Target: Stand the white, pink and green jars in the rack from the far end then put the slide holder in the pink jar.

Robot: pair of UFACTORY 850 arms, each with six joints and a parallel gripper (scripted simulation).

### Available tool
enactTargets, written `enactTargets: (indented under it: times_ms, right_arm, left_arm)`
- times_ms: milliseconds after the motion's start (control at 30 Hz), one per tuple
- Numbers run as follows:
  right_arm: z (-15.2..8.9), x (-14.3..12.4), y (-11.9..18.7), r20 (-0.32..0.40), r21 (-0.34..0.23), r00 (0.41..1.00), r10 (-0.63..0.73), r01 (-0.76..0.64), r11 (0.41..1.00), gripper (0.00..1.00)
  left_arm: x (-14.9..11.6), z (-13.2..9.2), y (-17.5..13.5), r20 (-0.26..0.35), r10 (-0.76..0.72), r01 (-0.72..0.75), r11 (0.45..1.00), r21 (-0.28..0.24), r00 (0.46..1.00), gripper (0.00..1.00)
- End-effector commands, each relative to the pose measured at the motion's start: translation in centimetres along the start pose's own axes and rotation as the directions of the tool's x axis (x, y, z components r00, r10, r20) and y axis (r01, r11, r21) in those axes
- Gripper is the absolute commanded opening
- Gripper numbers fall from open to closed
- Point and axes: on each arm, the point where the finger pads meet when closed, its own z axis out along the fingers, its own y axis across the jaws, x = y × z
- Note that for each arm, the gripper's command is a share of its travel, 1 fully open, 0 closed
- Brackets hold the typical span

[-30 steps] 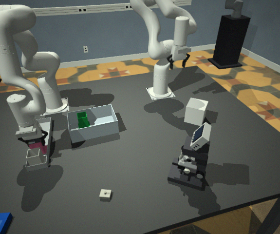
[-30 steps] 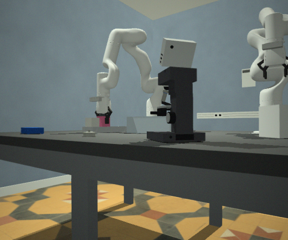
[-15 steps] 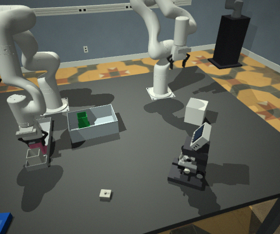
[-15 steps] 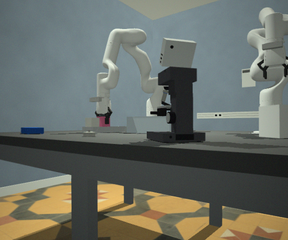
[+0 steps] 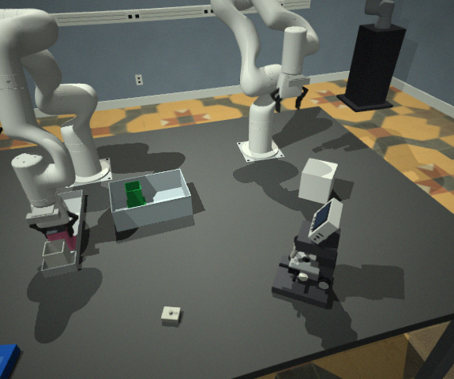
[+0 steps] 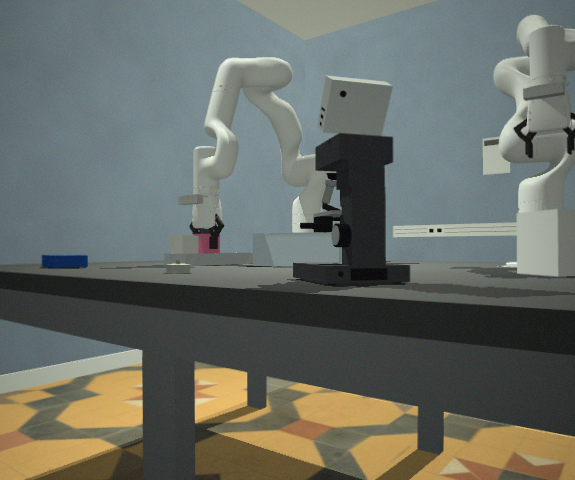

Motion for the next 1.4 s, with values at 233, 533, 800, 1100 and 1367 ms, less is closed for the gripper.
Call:
enactTargets:
  times_ms: [233,533,800,1100,1367]
  right_arm:
    - [0.10,0.09,0.01,-0.002,0.000,1.000,0.000,0.000,1.000,0.00]
    - [0.21,0.09,0.01,-0.002,0.000,1.000,0.000,0.000,1.000,0.00]
    - [0.35,0.09,0.01,-0.002,0.000,1.000,0.000,0.000,1.000,0.00]
    - [0.46,0.09,0.01,-0.002,0.000,1.000,0.000,0.000,1.000,0.00]
    - [0.51,0.09,0.01,-0.002,0.000,1.000,0.000,0.000,1.000,1.00]
  left_arm:
    - [0.05,-0.07,-0.02,-0.001,0.000,0.000,1.000,0.000,1.000,1.00]
    - [0.05,-0.07,-0.02,-0.001,0.000,0.000,1.000,0.000,1.000,1.00]
    - [0.05,-0.07,-0.02,-0.001,0.000,0.000,1.000,0.000,1.000,1.00]
    - [0.05,-0.07,-0.02,-0.001,0.000,0.000,1.000,0.000,1.000,1.00]
    - [0.05,-0.07,-0.02,-0.001,0.000,0.000,1.000,0.000,1.000,1.00]
